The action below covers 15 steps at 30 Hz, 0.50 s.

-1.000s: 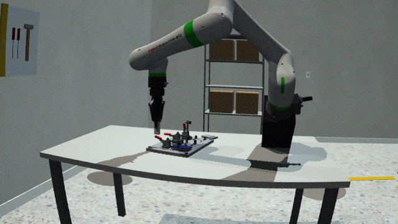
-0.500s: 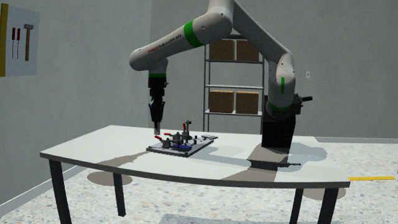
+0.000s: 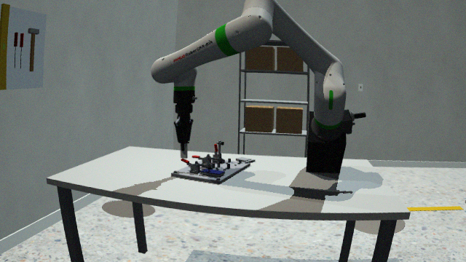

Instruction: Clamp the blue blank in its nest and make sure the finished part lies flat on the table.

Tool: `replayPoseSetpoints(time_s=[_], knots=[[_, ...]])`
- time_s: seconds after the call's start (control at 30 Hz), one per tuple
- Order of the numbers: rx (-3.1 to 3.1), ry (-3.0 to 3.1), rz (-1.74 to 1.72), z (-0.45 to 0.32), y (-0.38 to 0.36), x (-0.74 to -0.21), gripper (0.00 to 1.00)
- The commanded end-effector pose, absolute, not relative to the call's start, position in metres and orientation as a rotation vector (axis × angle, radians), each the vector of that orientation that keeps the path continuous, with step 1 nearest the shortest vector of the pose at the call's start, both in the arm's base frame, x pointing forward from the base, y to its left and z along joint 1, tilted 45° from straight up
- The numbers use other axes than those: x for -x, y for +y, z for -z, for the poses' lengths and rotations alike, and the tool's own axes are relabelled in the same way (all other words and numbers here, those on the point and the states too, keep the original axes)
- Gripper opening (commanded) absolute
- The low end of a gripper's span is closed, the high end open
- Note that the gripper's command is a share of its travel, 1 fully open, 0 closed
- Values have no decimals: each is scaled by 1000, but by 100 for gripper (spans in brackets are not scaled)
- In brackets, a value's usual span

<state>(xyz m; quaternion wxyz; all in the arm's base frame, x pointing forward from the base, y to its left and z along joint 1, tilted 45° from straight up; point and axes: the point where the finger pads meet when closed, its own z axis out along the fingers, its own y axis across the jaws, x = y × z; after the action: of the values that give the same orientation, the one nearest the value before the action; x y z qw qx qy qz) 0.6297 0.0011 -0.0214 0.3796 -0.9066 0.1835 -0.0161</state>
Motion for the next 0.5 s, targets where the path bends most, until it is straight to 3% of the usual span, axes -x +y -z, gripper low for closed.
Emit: replayPoseSetpoints(time_s=[0.0, 0.47], knots=[[2316, 469, 42, 21, 1, -630, 0], [2316, 469, 42, 23, 2, -630, 0]])
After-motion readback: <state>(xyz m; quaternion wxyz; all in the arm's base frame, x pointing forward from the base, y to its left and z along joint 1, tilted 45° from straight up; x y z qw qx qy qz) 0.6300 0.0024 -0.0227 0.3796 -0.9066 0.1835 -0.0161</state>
